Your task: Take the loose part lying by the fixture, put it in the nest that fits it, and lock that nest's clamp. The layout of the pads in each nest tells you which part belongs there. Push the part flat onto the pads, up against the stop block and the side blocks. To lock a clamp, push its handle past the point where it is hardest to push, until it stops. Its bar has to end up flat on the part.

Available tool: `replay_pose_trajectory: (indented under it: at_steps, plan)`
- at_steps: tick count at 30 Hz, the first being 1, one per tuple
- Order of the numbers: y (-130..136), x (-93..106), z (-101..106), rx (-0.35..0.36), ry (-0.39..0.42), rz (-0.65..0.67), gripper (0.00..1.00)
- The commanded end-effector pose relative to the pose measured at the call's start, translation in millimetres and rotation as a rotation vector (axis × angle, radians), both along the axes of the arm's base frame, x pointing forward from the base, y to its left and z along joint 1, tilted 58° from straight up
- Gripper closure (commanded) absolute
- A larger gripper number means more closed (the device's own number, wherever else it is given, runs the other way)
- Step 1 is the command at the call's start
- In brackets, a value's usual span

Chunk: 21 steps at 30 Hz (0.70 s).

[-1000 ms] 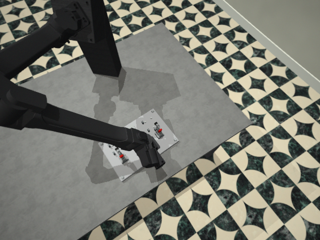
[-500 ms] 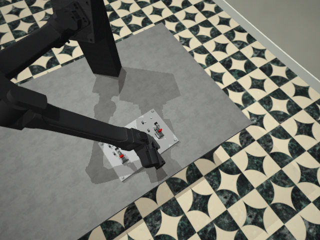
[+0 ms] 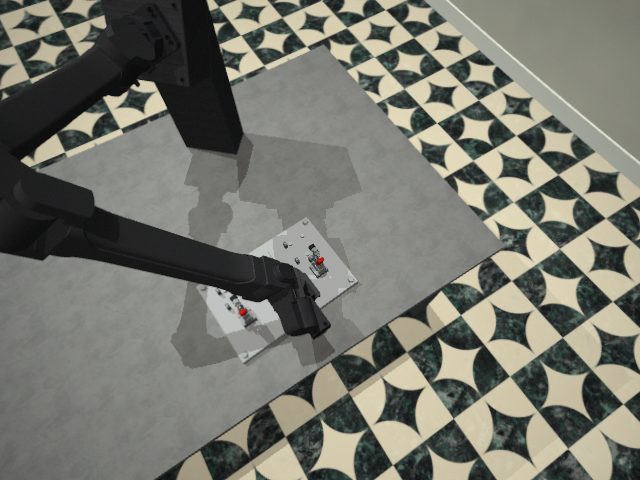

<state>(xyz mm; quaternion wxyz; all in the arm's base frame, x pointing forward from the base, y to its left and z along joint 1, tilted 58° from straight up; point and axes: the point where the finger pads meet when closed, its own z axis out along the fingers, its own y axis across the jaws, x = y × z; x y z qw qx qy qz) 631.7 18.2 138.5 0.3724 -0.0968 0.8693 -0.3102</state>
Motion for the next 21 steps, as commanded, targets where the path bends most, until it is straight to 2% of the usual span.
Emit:
replay_pose_trajectory:
  at_steps: [1,21]
  plan:
    - [-7.3,7.2,-2.4,-0.001,-0.006,-0.007,1.00]
    - [-9.7,9.4,-2.4,0.000,-0.009,-0.009,1.00]
